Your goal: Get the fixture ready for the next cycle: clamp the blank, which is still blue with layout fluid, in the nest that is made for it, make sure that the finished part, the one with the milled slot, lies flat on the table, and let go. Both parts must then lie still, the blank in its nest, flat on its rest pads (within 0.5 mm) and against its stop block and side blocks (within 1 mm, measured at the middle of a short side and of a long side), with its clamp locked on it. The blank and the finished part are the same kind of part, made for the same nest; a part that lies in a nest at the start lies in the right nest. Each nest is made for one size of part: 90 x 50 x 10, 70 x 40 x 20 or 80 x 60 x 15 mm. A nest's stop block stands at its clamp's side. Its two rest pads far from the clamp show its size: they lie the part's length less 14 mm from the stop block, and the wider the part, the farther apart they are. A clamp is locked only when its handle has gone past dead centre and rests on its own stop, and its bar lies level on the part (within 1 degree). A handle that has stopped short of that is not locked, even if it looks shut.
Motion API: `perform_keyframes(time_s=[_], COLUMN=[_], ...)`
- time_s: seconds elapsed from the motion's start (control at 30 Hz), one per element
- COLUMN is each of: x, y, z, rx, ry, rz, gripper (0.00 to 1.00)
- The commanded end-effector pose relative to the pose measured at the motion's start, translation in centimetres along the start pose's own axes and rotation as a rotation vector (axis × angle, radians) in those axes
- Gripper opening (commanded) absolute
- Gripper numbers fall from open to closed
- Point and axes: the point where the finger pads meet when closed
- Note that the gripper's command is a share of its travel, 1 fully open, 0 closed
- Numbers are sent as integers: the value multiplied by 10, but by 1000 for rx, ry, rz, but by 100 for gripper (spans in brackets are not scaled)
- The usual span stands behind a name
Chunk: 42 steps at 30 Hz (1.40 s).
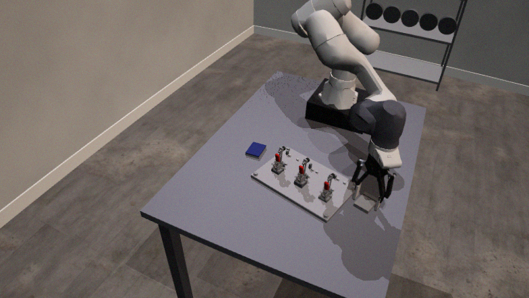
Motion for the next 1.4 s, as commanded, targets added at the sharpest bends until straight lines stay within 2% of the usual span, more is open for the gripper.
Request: perform_keyframes(time_s=[0.0,0.27,0.6,0.73,0.93,1.37], x=[0,-12,-74,-93,-100,-100], y=[1,1,1,1,1,1], z=[-2,-2,-1,-1,-1,-1], rx=[4,4,4,4,4,4], ry=[3,3,3,3,3,3], rz=[2,2,2,2,2,2], gripper=[54,54,54,54,54,54])
Point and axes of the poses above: the point where the finger pads meet when closed, its own x axis out along the fingers, its own z axis across the jaws, y = z × x, and after that the axes turned 8 degrees about x, right-handed
